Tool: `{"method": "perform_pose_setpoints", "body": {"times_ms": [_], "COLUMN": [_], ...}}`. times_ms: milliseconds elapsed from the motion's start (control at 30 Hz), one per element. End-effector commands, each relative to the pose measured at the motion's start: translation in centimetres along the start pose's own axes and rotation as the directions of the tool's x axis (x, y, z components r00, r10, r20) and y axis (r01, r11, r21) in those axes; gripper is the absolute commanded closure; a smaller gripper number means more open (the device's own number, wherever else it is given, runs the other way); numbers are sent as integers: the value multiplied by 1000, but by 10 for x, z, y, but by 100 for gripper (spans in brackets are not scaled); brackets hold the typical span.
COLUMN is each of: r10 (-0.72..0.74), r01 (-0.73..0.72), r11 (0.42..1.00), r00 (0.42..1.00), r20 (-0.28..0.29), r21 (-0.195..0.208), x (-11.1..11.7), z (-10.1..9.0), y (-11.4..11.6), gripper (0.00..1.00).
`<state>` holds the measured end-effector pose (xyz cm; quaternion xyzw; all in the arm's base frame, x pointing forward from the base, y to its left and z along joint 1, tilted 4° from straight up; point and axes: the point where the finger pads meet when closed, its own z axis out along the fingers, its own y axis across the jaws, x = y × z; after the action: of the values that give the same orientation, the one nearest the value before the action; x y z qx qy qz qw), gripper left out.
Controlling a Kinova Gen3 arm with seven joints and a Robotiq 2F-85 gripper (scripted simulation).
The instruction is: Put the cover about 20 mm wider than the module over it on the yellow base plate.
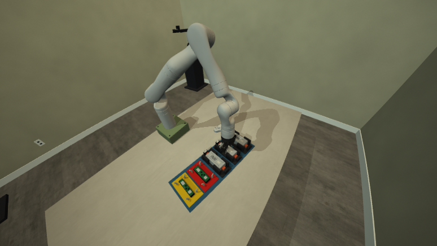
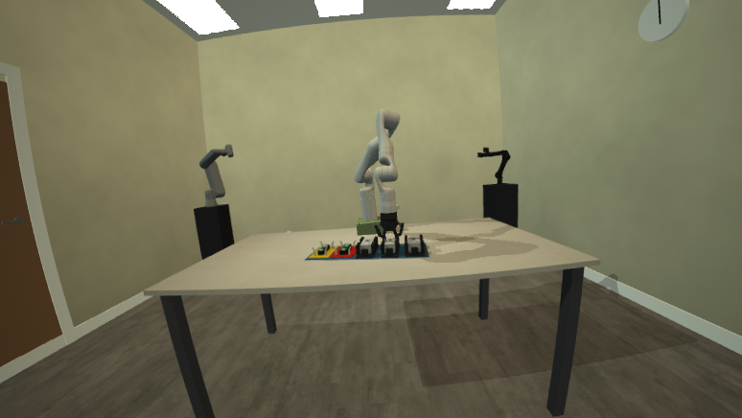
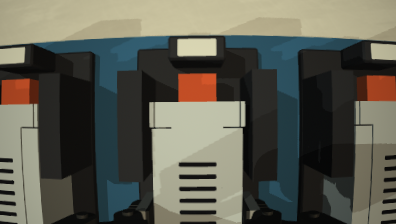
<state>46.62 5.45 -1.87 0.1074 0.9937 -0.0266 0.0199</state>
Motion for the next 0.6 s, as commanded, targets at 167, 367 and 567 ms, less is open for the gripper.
{"method": "perform_pose_setpoints", "body": {"times_ms": [167, 367, 567], "r10": [0, 0, 0], "r01": [0, 0, 0], "r11": [1000, 1000, 1000], "r00": [1000, 1000, 1000], "r20": [2, 2, 2], "r21": [-1, -1, -1], "x": [-1, -1, -1], "z": [-21, -21, -39], "y": [0, 0, 0], "gripper": [100, 100, 100]}}
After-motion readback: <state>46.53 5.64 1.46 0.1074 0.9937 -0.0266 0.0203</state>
